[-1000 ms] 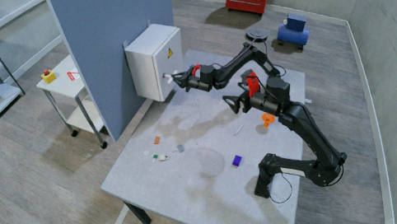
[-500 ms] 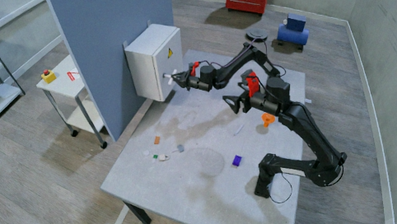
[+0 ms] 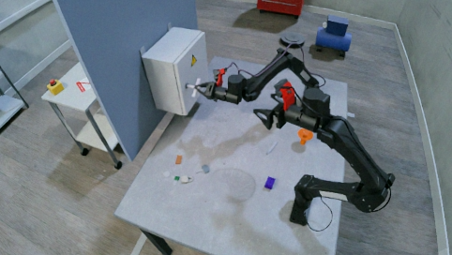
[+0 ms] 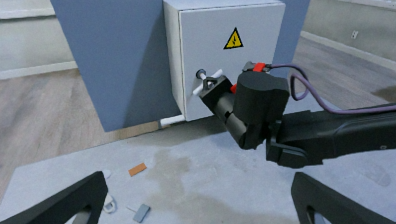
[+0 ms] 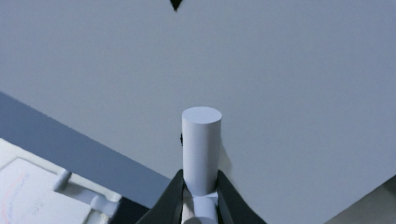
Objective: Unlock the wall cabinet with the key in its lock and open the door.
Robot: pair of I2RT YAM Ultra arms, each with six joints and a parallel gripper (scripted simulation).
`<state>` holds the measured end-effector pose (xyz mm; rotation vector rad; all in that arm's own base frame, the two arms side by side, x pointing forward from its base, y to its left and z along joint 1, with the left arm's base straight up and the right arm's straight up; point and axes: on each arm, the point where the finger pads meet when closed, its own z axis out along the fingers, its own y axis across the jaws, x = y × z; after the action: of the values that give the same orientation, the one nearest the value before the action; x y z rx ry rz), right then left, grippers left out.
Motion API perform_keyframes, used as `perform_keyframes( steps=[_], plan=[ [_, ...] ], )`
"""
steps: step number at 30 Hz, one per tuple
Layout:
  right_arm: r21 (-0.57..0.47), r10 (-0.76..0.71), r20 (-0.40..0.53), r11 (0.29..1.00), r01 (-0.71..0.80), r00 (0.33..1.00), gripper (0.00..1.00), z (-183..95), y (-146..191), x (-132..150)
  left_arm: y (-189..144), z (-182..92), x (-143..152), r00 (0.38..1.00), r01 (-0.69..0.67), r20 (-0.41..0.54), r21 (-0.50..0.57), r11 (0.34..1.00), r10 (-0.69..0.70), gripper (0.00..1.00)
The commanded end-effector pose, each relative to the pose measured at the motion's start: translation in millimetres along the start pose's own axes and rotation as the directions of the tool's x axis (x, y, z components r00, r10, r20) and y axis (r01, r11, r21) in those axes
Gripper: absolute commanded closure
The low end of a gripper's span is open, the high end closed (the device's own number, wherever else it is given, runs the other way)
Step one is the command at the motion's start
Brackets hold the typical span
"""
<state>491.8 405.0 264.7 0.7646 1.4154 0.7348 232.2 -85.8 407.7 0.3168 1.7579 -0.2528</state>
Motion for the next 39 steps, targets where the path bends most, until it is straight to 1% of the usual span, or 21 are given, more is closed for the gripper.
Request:
perform_keyframes(
  steps=[1,7,11,15,22,25,27,30,39],
  plan=[
    [-0.02,-0.121,-0.007,0.993,0.121,0.993,0.91,-4.5,18.4,-11.1,-1.2,-0.5,-4.0,1.0,0.002,0.016,0.005,1.0,-0.002,0.0],
    [-0.018,-0.244,-0.009,0.97,0.244,0.97,0.91,-4.5,17.3,-10.1,-1.2,-0.5,-4.0,1.0,0.002,0.016,0.005,1.0,-0.002,0.0],
    [-0.024,-0.263,-0.003,0.965,0.263,0.965,0.91,-4.5,19.4,-11.7,-1.2,-0.5,-4.0,1.0,0.002,0.016,0.005,1.0,-0.002,0.0],
    [-0.025,-0.359,0.0,0.933,0.359,0.933,0.91,-4.7,20.3,-12.5,-1.2,-0.5,-4.0,1.0,0.002,0.016,0.005,1.0,-0.002,0.0],
    [-0.025,-0.48,0.002,0.877,0.48,0.877,0.91,-4.6,19.9,-12.0,-1.2,-0.5,-4.0,1.0,0.002,0.016,0.005,1.0,-0.002,0.0],
    [-0.026,-0.525,0.003,0.851,0.525,0.851,0.91,-4.7,20.4,-12.5,-1.2,-0.5,-4.0,1.0,0.002,0.016,0.005,1.0,-0.002,0.0],
    [-0.026,-0.525,0.003,0.851,0.525,0.851,0.91,-4.7,20.4,-12.5,-1.2,-0.5,-4.0,1.0,0.002,0.016,0.005,1.0,-0.002,0.0],
    [-0.025,-0.593,0.003,0.805,0.593,0.805,0.91,-4.5,19.5,-11.5,-1.2,-0.5,-4.0,1.0,0.002,0.016,0.005,1.0,-0.002,0.0],
    [-0.025,-0.713,0.008,0.7,0.713,0.701,0.91,-4.8,20.9,-12.9,-1.2,-0.5,-4.0,1.0,0.002,0.016,0.005,1.0,-0.002,0.0]
  ],
)
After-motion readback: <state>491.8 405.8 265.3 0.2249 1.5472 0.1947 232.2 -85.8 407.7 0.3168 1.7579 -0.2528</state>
